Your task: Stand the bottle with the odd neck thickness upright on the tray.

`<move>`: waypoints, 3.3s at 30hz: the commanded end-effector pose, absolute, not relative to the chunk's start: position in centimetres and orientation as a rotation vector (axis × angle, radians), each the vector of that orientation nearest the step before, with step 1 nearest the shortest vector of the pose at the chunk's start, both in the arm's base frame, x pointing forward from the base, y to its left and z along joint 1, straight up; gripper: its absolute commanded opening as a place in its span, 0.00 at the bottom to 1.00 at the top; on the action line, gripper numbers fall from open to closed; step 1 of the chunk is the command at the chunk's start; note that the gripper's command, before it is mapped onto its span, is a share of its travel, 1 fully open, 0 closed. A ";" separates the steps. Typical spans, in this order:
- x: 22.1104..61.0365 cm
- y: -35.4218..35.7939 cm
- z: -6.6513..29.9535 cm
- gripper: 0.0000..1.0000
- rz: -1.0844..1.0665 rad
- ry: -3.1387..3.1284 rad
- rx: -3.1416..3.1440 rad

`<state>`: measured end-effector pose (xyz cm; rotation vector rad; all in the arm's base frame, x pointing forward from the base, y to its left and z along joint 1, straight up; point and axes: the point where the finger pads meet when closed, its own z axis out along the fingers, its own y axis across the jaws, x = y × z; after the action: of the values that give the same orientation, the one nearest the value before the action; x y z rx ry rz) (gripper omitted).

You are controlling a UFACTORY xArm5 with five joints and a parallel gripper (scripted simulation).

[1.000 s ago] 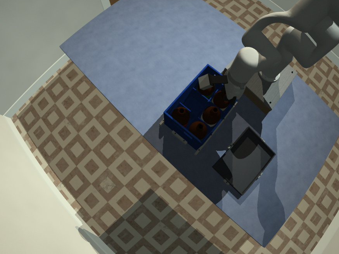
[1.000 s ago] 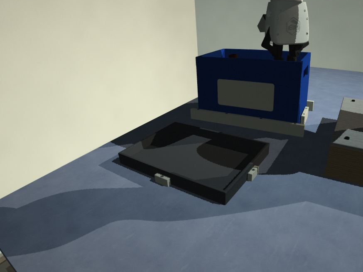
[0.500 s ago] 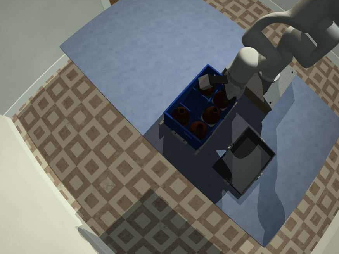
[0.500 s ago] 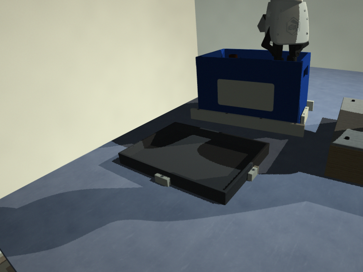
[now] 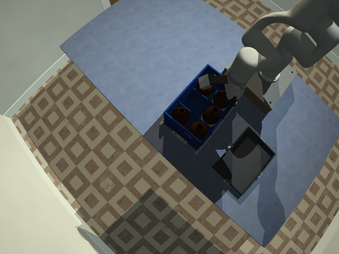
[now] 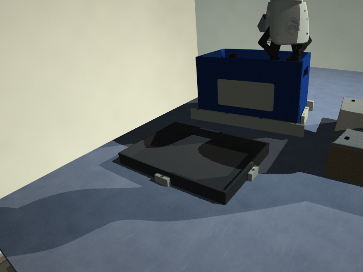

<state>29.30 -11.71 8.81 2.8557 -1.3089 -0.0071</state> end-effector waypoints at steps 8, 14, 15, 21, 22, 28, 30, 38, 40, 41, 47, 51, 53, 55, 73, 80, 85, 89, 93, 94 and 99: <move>29.4 -11.8 8.9 0.65 -0.002 -1.309 2.856; 29.4 -11.8 8.9 0.65 -0.002 -1.309 2.856; 29.4 -11.8 8.9 0.65 -0.002 -1.309 2.856; 29.4 -11.8 8.9 0.65 -0.002 -1.309 2.856; 29.4 -11.8 8.9 0.65 -0.002 -1.309 2.856; 29.4 -11.8 8.9 0.65 -0.002 -1.309 2.856; 29.4 -11.8 8.9 0.65 -0.002 -1.309 2.856; 29.4 -11.8 9.2 0.65 -0.002 -1.309 2.856; 29.4 -11.8 9.5 0.65 -0.002 -1.309 2.856; 29.4 -11.8 9.7 0.65 -0.002 -1.309 2.856; 29.4 -11.8 10.6 0.65 -0.002 -1.309 2.856; 29.4 -11.8 11.8 0.65 -0.002 -1.309 2.856; 29.4 -11.8 12.4 0.65 -0.002 -1.309 2.856; 29.4 -11.8 13.1 0.65 -0.002 -1.309 2.856; 29.4 -11.8 17.1 0.65 -0.002 -1.309 2.856; 29.4 -11.8 17.3 0.65 -0.002 -1.309 2.856; 29.4 -11.8 17.3 0.00 -0.002 -1.309 2.856; 29.4 -11.8 17.3 0.00 -0.002 -1.309 2.856; 29.4 -11.8 17.3 0.00 -0.002 -1.309 2.856; 29.4 -11.8 17.3 0.00 -0.002 -1.309 2.856; 29.4 -11.8 17.3 0.00 -0.002 -1.309 2.856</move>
<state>29.31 -11.73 17.18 2.8557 -1.3089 -0.0072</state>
